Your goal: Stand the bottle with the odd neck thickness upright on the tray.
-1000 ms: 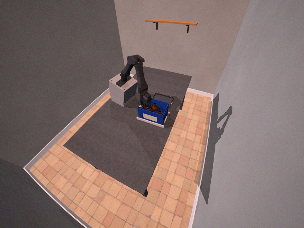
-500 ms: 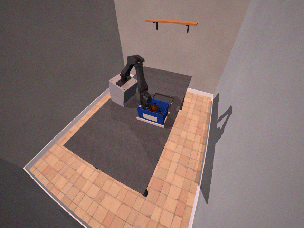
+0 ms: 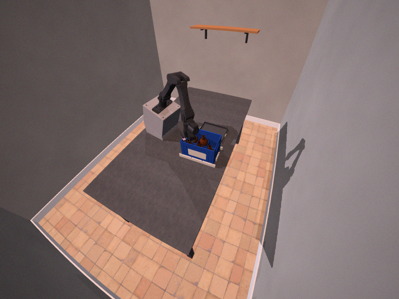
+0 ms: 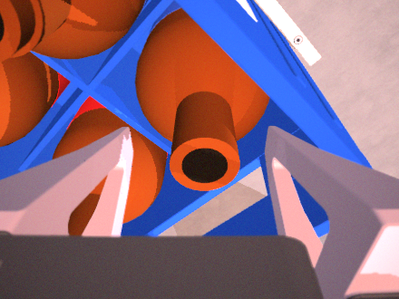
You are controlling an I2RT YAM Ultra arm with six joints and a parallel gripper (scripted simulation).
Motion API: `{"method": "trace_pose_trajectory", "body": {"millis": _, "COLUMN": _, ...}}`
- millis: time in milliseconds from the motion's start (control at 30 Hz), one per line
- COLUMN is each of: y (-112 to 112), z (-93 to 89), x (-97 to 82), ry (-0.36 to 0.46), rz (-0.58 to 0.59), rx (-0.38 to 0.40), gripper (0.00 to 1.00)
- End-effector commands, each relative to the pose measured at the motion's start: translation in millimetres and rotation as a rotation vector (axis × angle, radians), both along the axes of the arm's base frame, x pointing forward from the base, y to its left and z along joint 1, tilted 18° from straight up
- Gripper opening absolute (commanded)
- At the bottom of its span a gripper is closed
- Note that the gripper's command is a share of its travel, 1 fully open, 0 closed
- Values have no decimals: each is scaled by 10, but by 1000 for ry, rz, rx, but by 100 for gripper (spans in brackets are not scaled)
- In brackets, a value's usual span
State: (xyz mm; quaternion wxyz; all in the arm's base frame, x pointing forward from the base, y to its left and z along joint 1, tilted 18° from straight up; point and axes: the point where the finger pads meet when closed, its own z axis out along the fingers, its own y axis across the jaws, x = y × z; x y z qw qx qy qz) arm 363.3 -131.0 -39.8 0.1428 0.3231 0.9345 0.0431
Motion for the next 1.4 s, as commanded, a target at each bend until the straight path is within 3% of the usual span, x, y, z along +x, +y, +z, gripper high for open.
{"method": "trace_pose_trajectory", "body": {"millis": 0, "y": -97, "z": 90, "x": 87, "ry": -37, "rz": -12, "rx": -29, "gripper": 61}}
{"method": "trace_pose_trajectory", "body": {"millis": 567, "y": -105, "z": 377, "x": 2, "ry": -35, "rz": -11, "rx": -30, "gripper": 61}}
{"method": "trace_pose_trajectory", "body": {"millis": 1067, "y": -80, "z": 832, "x": -139, "ry": -41, "rz": -9, "rx": -26, "gripper": 61}}
{"method": "trace_pose_trajectory", "body": {"millis": 1367, "y": -72, "z": 929, "x": -172, "ry": -42, "rz": -10, "rx": -24, "gripper": 61}}
